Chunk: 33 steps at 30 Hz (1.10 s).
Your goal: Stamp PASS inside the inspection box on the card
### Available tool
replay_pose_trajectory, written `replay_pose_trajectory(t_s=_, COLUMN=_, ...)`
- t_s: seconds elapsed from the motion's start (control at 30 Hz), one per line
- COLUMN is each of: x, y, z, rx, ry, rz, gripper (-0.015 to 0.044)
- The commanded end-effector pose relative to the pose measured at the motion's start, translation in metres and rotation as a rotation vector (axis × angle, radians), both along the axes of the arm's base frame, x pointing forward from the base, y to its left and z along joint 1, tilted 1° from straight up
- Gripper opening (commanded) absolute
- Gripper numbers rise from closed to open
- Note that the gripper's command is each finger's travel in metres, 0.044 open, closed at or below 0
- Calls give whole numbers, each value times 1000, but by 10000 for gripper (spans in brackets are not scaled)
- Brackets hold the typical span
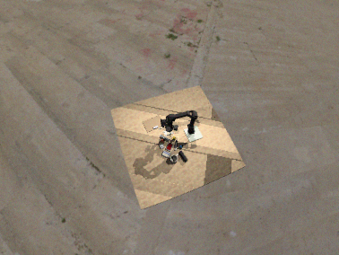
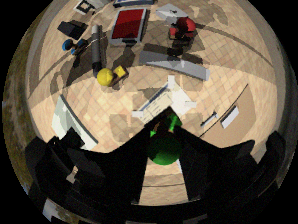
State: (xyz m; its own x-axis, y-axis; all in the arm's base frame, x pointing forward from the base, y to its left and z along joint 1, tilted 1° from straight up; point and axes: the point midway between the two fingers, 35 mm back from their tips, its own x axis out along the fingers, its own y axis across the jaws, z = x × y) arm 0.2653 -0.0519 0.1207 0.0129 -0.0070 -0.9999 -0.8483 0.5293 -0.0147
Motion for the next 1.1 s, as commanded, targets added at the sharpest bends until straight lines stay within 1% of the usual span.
replay_pose_trajectory(t_s=0.0, x=-1, y=-1, z=-2, rx=-1, ry=-1, rz=12, gripper=0)
replay_pose_trajectory(t_s=1.07, x=1, y=-2, z=-23, rx=-1, ry=-4, rz=12, gripper=0)
